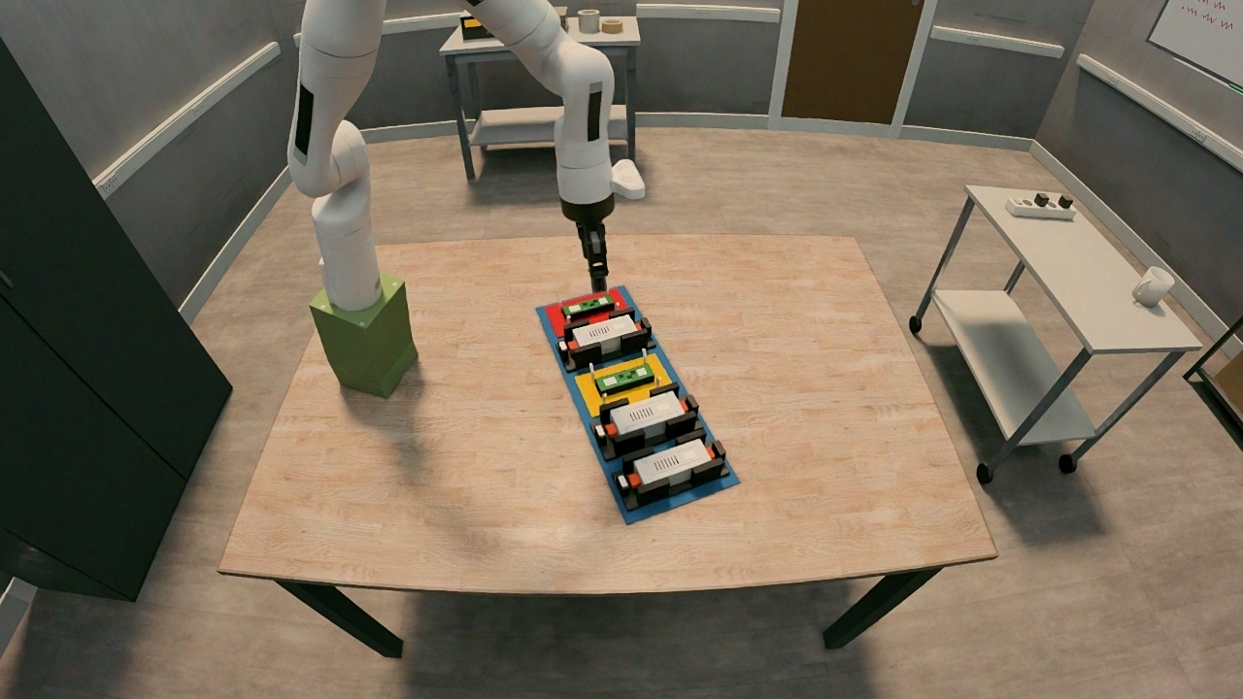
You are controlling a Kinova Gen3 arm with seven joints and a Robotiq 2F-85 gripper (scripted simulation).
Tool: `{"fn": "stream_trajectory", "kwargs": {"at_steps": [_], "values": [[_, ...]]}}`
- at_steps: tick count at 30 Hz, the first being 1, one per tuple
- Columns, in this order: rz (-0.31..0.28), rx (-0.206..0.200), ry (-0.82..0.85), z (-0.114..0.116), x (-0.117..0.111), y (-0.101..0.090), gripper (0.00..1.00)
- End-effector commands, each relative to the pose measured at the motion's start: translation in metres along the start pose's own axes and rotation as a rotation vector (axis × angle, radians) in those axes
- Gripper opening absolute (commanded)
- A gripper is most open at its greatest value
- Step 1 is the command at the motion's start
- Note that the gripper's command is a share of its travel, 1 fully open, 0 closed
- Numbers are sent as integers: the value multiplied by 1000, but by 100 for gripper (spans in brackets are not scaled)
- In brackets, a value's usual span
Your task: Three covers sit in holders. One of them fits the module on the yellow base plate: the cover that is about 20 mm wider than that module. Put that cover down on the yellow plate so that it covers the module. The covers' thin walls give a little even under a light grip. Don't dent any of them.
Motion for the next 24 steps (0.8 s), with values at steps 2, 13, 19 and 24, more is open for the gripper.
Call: {"fn": "stream_trajectory", "kwargs": {"at_steps": [2, 13, 19, 24], "values": [[-12, -22, -82, 2, -1, -1, 100], [-28, -48, -182, 3, -2, -1, 100], [-28, -47, -181, 3, -2, -1, 100], [-28, -47, -181, 3, -2, -1, 100]]}}
Point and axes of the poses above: the point where the finger pads meet when closed, its own y axis out along the fingers, its own z axis across the jaws, x = y × z, the point moved 5 cm from there along -y, back along the fingers, and after that the axes turned 11 degrees about -y, right-handed, at the moved point
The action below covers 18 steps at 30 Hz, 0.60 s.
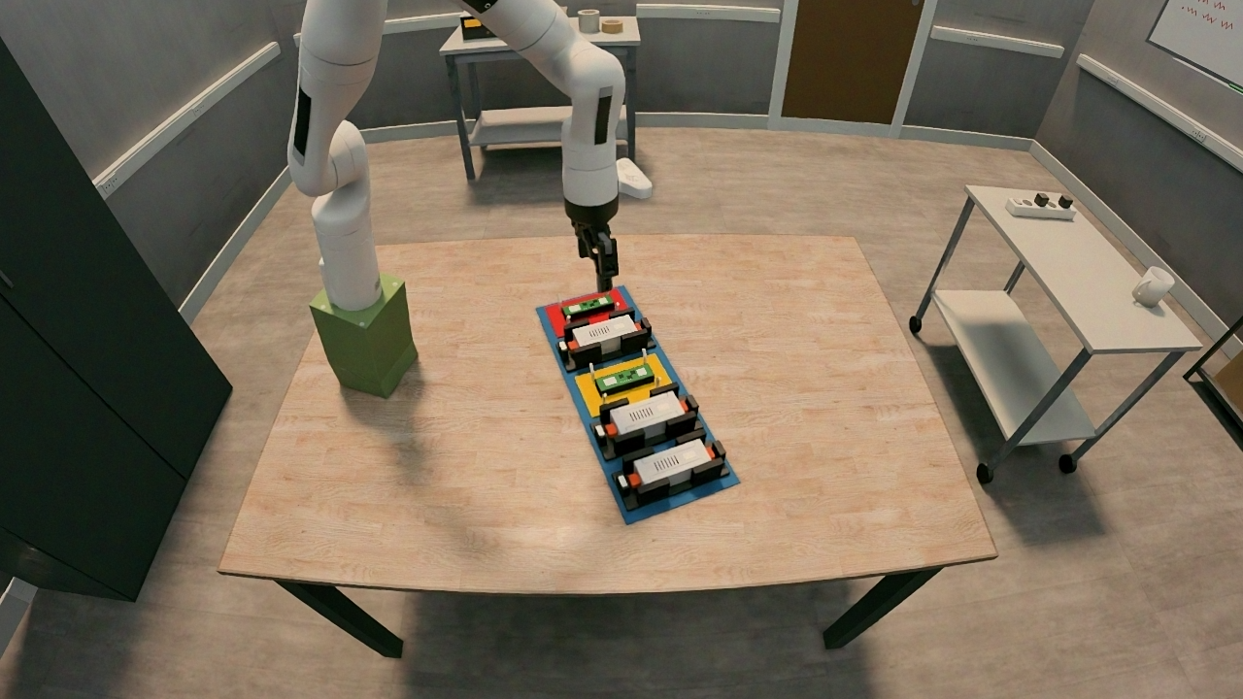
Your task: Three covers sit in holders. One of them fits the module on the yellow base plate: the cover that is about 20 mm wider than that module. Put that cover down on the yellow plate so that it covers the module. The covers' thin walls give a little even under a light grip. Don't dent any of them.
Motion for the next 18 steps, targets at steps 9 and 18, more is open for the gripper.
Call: {"fn": "stream_trajectory", "kwargs": {"at_steps": [9, 18], "values": [[1, 1, -2, 1, -4, 11, 100], [0, -2, -7, 3, -17, 57, 100]]}}
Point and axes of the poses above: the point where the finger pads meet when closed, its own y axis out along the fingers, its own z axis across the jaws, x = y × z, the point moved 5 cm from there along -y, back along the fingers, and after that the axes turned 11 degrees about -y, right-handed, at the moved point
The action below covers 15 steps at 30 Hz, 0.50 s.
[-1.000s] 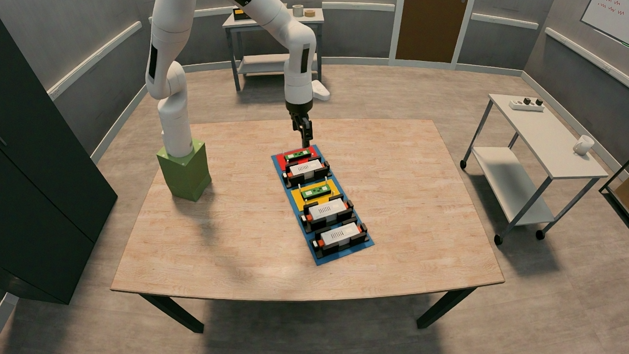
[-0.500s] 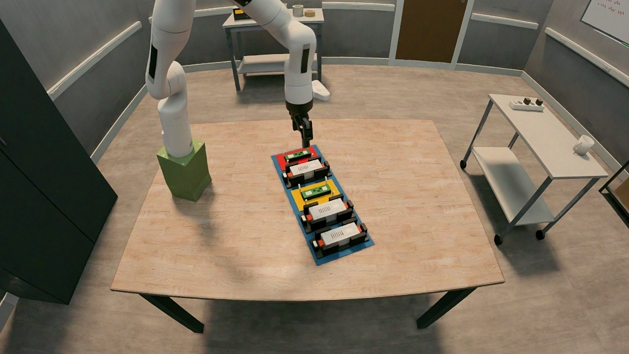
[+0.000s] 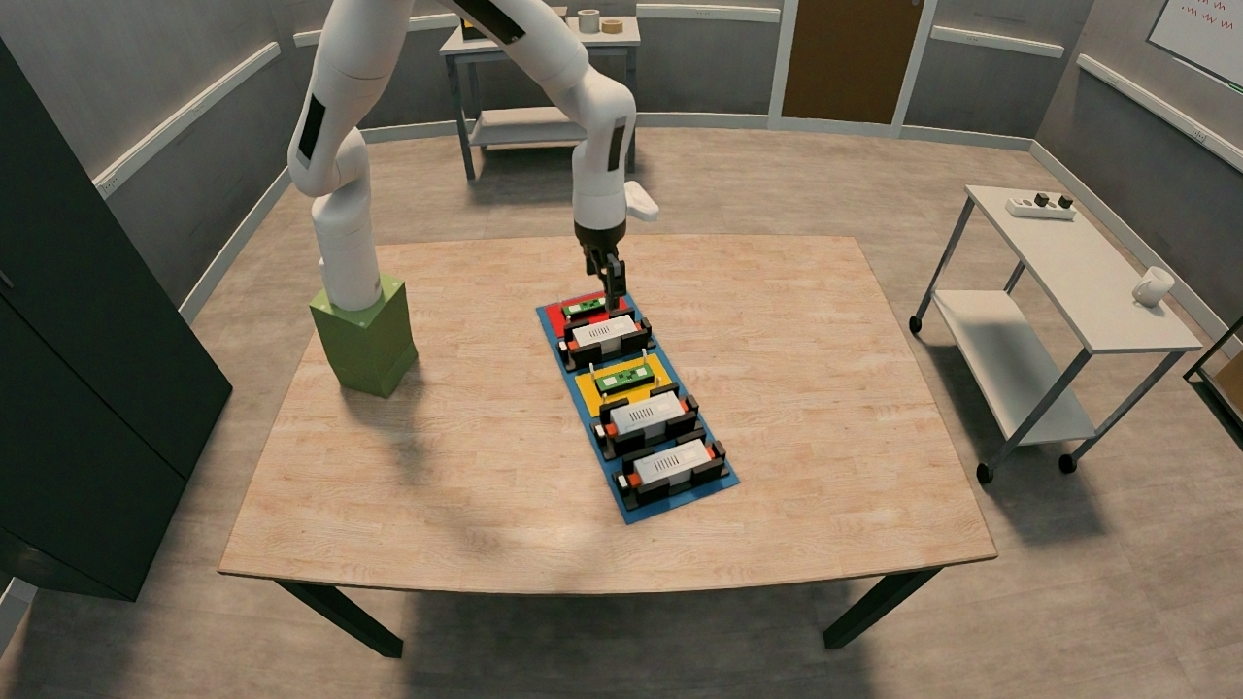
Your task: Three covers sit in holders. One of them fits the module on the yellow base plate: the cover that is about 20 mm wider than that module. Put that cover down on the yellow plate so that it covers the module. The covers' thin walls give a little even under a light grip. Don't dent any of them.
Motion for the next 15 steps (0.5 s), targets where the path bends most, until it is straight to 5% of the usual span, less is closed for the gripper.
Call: {"fn": "stream_trajectory", "kwargs": {"at_steps": [1, 6, 15], "values": [[1, 6, 0, 2, -5, 14, 100], [1, 6, 0, 2, -5, 14, 100], [1, 6, 0, 5, -20, 66, 100]]}}
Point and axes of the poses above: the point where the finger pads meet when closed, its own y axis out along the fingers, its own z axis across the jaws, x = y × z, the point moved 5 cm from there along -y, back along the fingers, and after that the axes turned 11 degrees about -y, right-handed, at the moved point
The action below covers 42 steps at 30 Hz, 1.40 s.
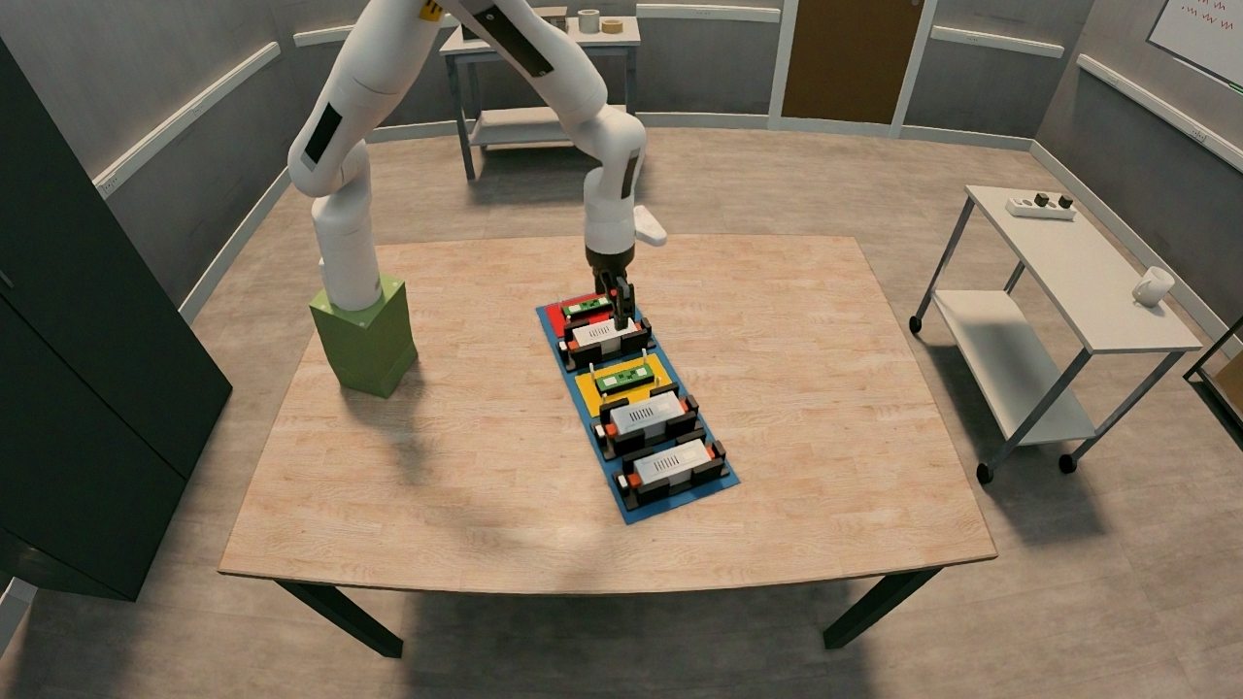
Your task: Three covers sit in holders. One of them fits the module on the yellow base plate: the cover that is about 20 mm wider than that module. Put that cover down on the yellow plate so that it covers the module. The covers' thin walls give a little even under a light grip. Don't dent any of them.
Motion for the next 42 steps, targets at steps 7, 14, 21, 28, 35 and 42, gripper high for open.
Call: {"fn": "stream_trajectory", "kwargs": {"at_steps": [7, 14, 21, 28, 35, 42], "values": [[2, 5, 1, 2, -8, 25, 100], [2, 5, 1, 5, -19, 58, 100], [2, 5, 1, 6, -26, 81, 100], [2, 5, 1, 6, -25, 84, 100], [2, 5, 1, 6, -24, 92, 100], [2, 5, 1, 6, -24, 92, 100]]}}
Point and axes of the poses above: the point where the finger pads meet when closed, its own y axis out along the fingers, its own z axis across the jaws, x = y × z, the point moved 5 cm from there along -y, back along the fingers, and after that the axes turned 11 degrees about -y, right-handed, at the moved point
